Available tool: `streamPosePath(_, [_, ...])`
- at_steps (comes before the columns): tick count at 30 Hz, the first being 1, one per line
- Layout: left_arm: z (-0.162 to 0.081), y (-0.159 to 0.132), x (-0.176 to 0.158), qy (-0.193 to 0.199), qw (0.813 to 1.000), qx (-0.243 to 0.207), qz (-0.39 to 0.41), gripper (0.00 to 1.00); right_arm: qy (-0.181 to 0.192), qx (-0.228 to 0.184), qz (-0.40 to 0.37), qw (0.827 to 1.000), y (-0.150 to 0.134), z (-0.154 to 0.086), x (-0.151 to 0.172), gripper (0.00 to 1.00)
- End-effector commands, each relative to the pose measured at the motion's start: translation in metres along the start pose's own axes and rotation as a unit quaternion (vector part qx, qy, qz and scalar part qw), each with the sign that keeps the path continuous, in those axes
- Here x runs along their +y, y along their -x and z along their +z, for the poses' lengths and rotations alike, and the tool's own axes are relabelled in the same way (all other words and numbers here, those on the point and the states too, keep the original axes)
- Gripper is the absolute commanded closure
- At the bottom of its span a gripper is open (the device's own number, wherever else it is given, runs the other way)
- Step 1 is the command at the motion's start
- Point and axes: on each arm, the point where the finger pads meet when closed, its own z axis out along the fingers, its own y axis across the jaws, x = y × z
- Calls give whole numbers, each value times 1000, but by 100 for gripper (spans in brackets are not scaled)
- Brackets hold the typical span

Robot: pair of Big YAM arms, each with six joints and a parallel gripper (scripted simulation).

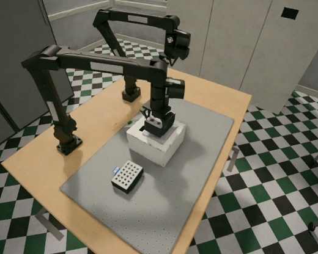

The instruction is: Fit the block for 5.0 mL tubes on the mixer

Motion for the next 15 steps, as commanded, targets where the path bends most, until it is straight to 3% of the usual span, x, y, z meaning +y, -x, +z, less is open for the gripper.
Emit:
streamPosePath(1, [-32, 16, 7, 8, 999, -42, -10, 0, -76, -45, 4, 996, 10, -79, -23, 100])
streamPosePath(15, [-17, 8, 5, 5, 1000, -24, -9, 0, -76, -45, 2, 996, 10, -78, -24, 100])
